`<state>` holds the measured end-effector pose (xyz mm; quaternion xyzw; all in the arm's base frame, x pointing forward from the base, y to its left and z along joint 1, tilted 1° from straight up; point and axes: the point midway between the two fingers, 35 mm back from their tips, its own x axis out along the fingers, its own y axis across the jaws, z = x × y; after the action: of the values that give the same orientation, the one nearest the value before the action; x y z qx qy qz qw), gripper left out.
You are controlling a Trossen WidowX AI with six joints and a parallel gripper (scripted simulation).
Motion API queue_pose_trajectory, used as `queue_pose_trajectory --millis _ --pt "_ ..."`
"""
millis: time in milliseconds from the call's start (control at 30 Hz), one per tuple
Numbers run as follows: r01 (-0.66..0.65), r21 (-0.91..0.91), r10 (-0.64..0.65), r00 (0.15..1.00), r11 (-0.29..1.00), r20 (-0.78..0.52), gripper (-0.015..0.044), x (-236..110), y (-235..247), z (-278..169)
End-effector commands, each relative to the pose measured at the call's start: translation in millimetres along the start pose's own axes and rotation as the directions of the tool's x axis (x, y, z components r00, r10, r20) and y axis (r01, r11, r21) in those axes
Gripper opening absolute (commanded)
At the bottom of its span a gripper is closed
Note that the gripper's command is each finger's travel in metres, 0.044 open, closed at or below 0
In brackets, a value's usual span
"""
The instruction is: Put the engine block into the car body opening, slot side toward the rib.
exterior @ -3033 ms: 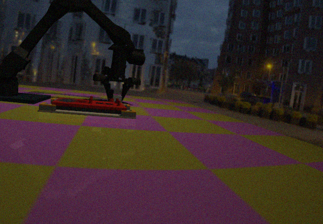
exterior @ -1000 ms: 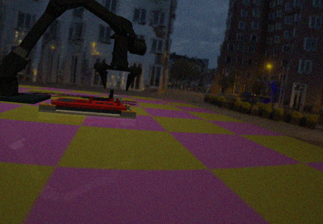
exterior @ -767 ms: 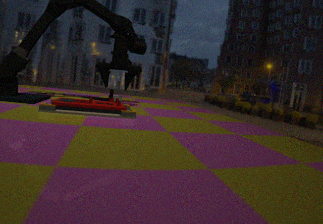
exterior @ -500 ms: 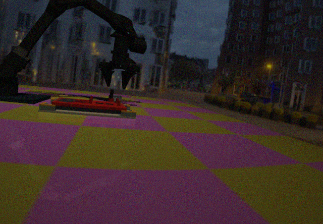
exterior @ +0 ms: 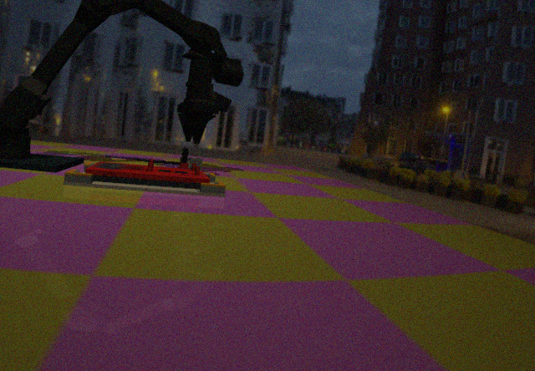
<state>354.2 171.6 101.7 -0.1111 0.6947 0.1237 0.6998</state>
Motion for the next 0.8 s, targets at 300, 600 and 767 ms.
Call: queue_pose_trajectory --millis 300,600,767 --pt "-0.001 0.438 -0.003 1.0 0.899 0.007 0.044 -8.6 -0.1 1.3" --pt "-0.003 0.692 -0.003 1.0 0.722 0.008 0.044 -12.9 -0.1 1.1" --pt "-0.004 0.806 -0.003 1.0 0.592 0.008 0.044 -15.3 -0.1 1.0"
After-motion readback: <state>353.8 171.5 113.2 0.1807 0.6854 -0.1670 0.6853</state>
